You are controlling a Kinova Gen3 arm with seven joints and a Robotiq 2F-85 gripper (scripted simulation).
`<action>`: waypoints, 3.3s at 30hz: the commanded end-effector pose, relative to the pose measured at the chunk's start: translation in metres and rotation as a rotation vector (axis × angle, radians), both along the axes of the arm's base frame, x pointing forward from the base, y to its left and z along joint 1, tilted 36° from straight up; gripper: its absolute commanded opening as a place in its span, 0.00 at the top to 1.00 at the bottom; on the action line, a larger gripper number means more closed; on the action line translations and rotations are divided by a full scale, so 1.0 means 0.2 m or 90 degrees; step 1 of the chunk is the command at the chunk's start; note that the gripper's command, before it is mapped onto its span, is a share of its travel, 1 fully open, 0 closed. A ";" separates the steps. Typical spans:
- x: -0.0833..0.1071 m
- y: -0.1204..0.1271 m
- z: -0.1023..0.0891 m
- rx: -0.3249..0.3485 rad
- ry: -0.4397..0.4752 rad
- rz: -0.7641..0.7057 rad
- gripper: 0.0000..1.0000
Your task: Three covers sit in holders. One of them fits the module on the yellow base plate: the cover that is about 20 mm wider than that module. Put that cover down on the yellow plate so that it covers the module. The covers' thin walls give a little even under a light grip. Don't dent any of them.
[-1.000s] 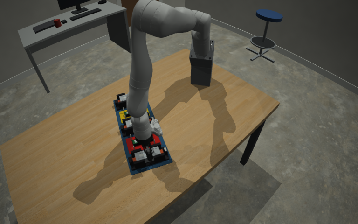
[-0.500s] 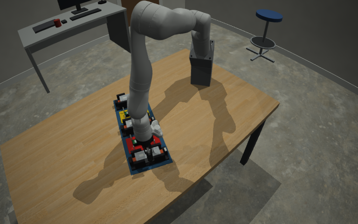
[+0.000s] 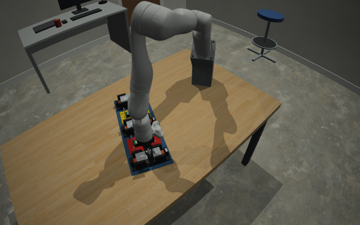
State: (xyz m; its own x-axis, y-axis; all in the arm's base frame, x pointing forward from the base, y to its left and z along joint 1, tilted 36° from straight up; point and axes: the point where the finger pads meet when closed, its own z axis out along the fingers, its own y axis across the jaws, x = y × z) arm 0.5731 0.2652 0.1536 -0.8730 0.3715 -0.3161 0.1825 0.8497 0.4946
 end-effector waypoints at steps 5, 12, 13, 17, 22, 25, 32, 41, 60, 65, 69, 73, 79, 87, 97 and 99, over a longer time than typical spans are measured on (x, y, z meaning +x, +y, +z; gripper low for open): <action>0.02 0.00 0.01 -0.002 -0.007 0.002 0.00; 0.02 0.01 -0.01 -0.001 -0.004 0.001 0.00; 0.02 0.01 -0.02 -0.001 -0.004 0.001 0.00; 0.04 0.02 -0.03 -0.002 -0.007 0.002 0.00; 0.04 0.02 -0.03 -0.002 -0.007 0.002 0.00; 0.03 0.02 -0.03 0.001 -0.002 0.000 0.00; 0.04 0.02 -0.03 -0.002 -0.006 0.002 0.00; 0.04 0.02 -0.03 -0.002 -0.007 0.002 0.00; 0.05 0.04 -0.07 0.001 -0.002 -0.001 0.00; 0.06 0.03 -0.07 -0.001 -0.005 0.001 0.00; 0.07 0.03 -0.07 -0.002 -0.007 0.002 0.00; 0.07 0.03 -0.07 -0.002 -0.007 0.002 0.00; 0.06 0.04 -0.07 0.002 -0.002 -0.003 0.30; 0.06 0.04 -0.07 0.002 -0.002 -0.003 0.30; 0.06 0.04 -0.07 0.002 -0.002 -0.003 0.30; 0.06 0.04 -0.07 0.002 -0.002 -0.003 0.30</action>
